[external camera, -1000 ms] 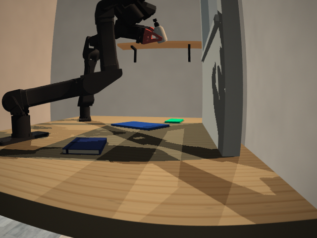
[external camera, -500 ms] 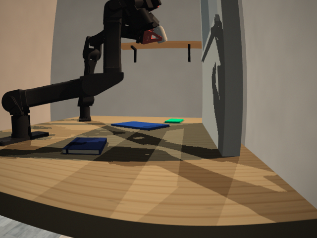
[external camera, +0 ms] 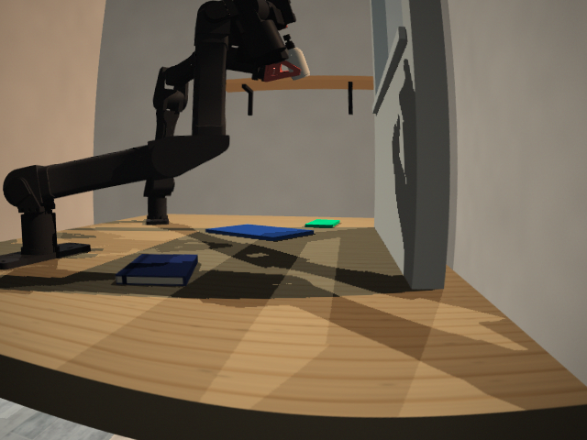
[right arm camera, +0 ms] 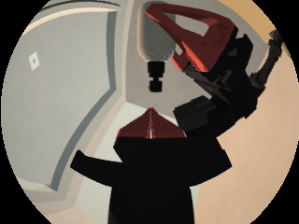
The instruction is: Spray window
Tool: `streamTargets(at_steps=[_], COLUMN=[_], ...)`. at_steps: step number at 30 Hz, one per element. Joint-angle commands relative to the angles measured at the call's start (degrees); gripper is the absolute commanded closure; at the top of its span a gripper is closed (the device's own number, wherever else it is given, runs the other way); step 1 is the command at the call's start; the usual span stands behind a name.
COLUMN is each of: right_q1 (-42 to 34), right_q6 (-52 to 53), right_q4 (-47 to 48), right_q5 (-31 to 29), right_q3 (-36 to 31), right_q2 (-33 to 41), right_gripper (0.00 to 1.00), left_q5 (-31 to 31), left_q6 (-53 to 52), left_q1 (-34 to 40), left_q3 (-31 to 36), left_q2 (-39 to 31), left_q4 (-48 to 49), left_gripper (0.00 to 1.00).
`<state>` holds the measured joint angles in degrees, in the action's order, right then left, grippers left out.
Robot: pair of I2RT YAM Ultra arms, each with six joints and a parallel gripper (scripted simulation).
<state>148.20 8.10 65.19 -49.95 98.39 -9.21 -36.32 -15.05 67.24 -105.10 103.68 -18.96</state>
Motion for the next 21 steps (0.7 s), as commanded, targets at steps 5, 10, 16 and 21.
streamTargets(at_steps=[5,10,16,21], right_q1=[-0.4,0.2,-0.4,-0.8], right_q6=[0.4,0.5,0.1,-0.1], right_q4=[0.7,0.6,0.0,0.4], right_q5=[-0.2,-1.6,-1.6,-1.2], right_q3=[-1.1,0.0,-2.4,-1.0], right_q2=[0.3,-0.1,0.9,1.4], right_gripper=[1.00,1.00,1.00,1.00], left_q5=[0.0,0.0,0.0,0.0], left_q6=[-0.1,-0.1,-0.1,-0.1], left_q1=[0.4,0.4,0.4,0.4], left_q3=[-2.1,-2.1,-2.1,-2.1], left_q2=[-1.7,-1.7,-1.7,-1.7], left_q4=[1.6,1.6,1.6,1.6], left_gripper=[1.00,1.00,1.00,1.00])
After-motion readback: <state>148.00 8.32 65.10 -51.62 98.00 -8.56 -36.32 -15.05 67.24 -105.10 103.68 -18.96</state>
